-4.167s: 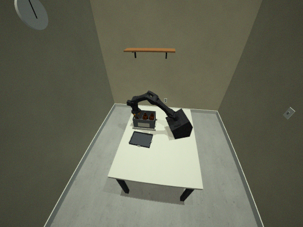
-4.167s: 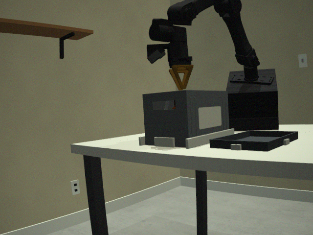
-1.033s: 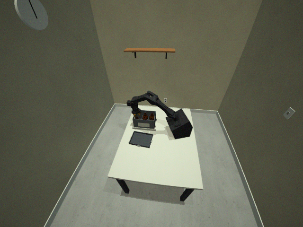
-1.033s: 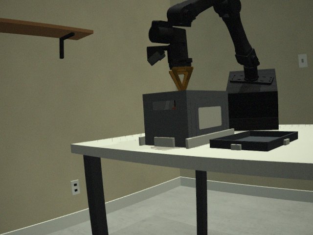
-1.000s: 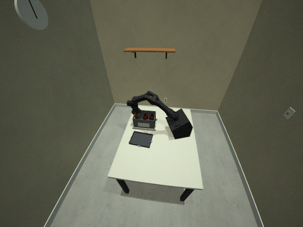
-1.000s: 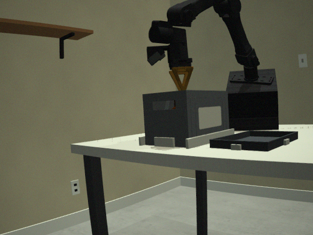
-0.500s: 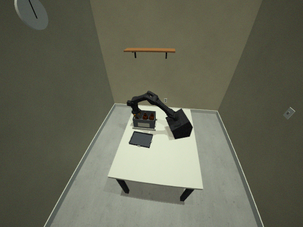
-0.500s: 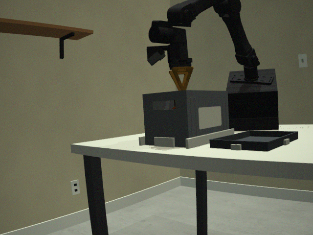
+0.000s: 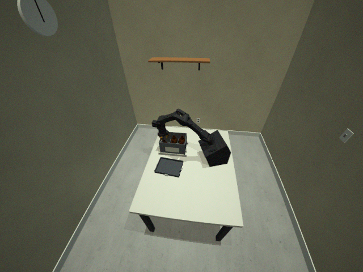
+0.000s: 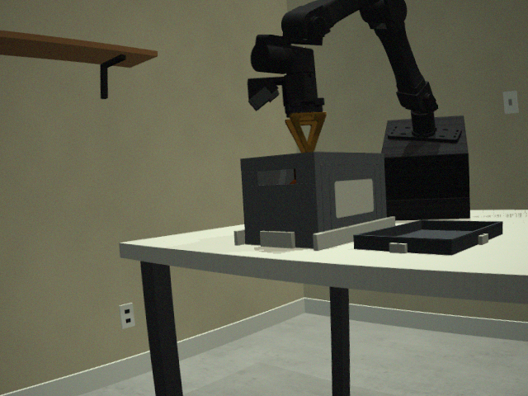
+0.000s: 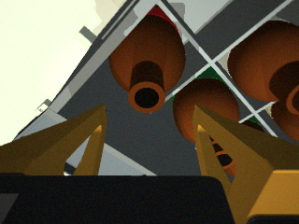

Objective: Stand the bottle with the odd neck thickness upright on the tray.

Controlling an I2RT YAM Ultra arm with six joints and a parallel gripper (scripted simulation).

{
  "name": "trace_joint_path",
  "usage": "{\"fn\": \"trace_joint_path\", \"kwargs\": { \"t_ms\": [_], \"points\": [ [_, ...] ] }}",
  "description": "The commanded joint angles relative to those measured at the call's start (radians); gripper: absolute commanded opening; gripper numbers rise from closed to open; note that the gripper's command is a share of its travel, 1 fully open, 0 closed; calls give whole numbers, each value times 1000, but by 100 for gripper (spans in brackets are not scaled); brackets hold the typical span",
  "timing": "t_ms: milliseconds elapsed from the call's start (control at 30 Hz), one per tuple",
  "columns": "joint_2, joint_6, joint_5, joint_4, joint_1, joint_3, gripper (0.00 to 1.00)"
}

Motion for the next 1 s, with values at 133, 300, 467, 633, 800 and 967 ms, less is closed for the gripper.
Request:
{"fn": "trace_joint_path", "kwargs": {
  "t_ms": [133,300,467,633,800,967],
  "points": [
    [-20,-6,12,-4,-17,40,61],
    [-9,-6,12,-10,-17,43,61],
    [14,-5,11,-17,-17,55,61],
    [-1,-4,12,-21,-16,64,61],
    [0,-4,12,-21,-16,65,61],
    [0,-4,12,-21,-16,65,61]
  ]
}}
